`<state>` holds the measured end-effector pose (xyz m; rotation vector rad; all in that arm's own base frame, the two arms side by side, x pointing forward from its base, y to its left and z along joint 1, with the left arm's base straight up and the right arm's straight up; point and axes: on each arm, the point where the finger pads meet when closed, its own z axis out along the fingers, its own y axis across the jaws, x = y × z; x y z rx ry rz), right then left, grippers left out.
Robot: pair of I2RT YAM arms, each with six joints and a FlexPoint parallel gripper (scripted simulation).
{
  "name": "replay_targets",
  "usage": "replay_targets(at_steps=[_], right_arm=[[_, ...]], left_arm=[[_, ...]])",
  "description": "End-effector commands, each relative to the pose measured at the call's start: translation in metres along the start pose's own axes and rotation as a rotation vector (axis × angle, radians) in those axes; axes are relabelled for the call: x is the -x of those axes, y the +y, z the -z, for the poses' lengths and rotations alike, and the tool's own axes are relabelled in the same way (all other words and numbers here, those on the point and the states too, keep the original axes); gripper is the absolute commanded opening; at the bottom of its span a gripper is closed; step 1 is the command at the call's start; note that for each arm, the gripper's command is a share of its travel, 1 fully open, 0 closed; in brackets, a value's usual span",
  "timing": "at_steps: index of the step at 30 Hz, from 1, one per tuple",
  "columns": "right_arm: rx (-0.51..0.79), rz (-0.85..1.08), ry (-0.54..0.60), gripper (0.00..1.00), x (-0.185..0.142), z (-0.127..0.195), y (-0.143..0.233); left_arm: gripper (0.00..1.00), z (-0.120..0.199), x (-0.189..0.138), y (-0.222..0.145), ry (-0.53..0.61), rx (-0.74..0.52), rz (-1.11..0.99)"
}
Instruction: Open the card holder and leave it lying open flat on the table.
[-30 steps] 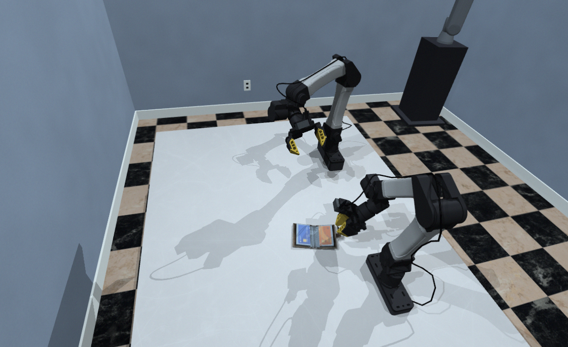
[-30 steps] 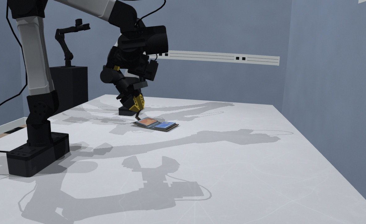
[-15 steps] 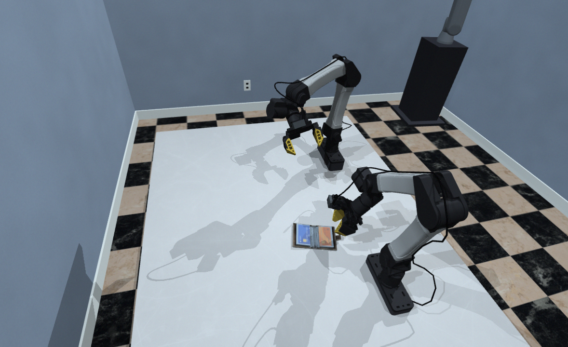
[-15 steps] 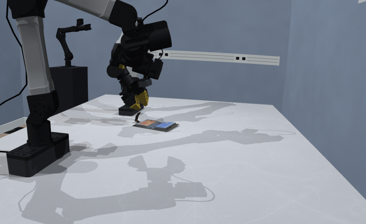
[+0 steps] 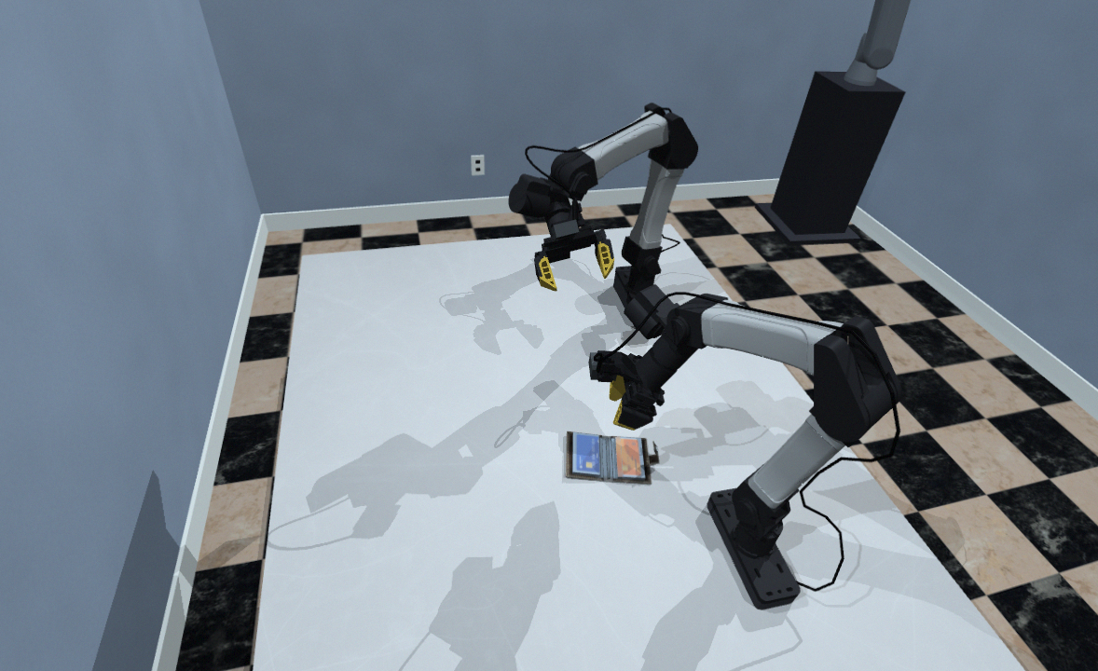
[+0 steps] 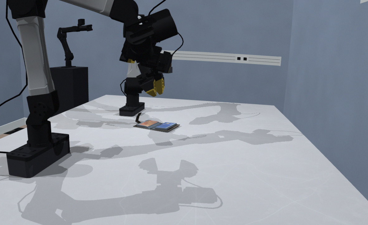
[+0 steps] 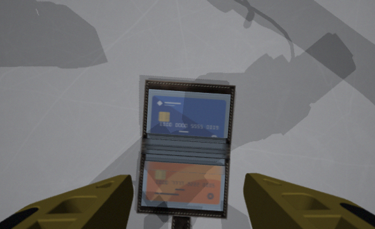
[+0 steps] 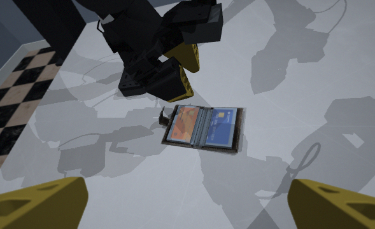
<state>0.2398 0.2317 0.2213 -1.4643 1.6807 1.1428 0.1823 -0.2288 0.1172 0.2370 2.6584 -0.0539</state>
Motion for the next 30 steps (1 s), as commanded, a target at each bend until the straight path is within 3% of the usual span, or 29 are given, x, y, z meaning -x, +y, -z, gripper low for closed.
replay_targets(at_steps=[1,30], right_arm=[[-0.044,0.065,-0.035,1.00,0.022,0.008,-0.008],[-0.046,0.094,-0.036,1.00,0.026,0.013,-0.008]], left_arm=[[0.61,0.006,0.006,-0.002,0.050,-0.018,-0.039],[0.61,0.009,0.016,-0.005,0.023,-0.028,-0.016]])
